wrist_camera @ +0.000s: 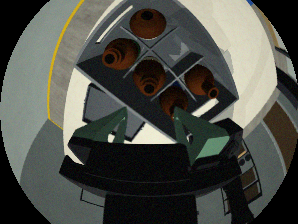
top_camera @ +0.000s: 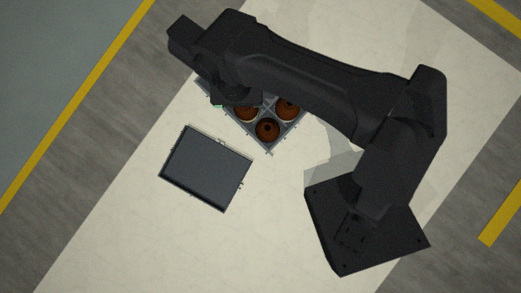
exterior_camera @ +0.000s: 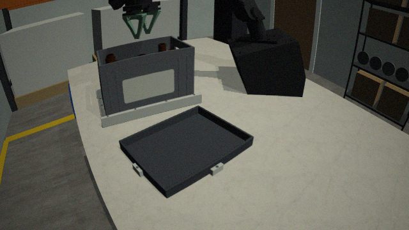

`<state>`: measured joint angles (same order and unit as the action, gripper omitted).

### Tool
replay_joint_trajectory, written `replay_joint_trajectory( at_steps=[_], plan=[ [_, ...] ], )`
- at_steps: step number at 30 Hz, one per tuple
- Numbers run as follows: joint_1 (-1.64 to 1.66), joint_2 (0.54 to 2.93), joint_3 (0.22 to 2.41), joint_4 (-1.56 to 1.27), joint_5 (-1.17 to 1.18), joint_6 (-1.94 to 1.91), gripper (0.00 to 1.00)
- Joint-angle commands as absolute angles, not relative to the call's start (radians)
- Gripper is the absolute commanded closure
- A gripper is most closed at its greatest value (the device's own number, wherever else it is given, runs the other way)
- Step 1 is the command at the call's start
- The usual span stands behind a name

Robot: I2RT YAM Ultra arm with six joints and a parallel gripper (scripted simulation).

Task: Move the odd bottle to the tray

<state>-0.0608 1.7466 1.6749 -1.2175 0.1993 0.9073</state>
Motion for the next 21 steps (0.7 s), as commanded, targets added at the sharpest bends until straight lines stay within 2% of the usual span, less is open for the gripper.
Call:
replay_joint_trajectory(
  at_steps=[1, 21],
  plan=[
    [-0.055, 1.713, 1.669, -1.199, 0.211, 0.903, 0.39],
    [-0.070, 1.740, 1.607, -1.136, 0.206, 0.891, 0.39]
  ],
)
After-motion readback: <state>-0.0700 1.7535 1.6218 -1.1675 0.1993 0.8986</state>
